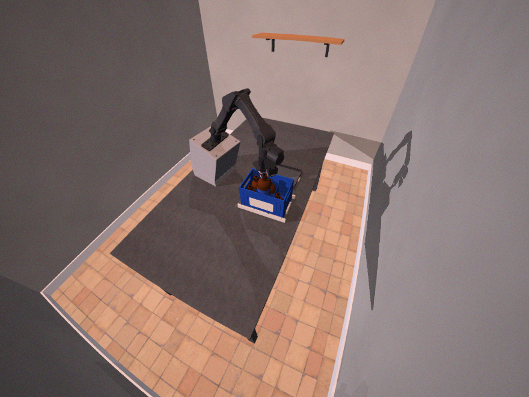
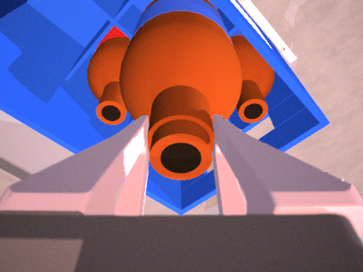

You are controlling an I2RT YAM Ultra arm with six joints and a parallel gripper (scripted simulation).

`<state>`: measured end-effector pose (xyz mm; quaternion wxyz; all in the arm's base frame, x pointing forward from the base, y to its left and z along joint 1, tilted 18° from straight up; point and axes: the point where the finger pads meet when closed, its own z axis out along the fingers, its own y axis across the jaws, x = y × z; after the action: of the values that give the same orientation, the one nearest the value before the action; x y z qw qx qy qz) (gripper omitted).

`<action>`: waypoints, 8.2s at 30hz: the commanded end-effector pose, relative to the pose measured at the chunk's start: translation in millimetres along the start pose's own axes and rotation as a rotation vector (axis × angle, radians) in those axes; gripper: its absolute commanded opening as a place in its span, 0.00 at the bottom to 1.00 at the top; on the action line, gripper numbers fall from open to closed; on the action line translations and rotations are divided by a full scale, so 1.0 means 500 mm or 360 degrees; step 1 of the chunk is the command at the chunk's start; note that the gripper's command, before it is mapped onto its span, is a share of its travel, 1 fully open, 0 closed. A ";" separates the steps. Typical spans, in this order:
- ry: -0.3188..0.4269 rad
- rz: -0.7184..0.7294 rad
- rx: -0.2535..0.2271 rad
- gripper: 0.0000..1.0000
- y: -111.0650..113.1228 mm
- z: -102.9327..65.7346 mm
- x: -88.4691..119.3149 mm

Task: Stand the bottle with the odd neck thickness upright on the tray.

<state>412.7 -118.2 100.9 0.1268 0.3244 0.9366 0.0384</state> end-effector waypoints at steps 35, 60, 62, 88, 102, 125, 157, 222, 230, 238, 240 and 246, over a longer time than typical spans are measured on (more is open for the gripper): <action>-0.0122 0.0005 -0.0048 0.00 0.004 -0.105 -0.029; -0.0122 0.0006 -0.0048 0.00 0.003 -0.146 -0.024; -0.0122 0.0006 -0.0048 0.00 0.003 -0.147 -0.024; -0.0122 0.0006 -0.0048 0.00 0.003 -0.150 -0.024; -0.0122 0.0006 -0.0048 0.00 0.003 -0.150 -0.024; -0.0122 0.0006 -0.0048 0.00 0.003 -0.150 -0.024; -0.0122 0.0005 -0.0046 0.00 0.000 -0.188 -0.019; -0.0123 0.0007 -0.0046 0.00 0.000 -0.190 -0.018; -0.0123 0.0007 -0.0046 0.00 0.000 -0.189 -0.018; -0.0132 0.0008 -0.0049 0.00 0.001 -0.188 -0.020; -0.0138 0.0007 -0.0051 0.00 0.001 -0.188 -0.021; -0.0145 0.0007 -0.0053 0.00 0.002 -0.188 -0.023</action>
<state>394.5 -116.9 159.9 0.1272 0.3244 0.9365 0.0387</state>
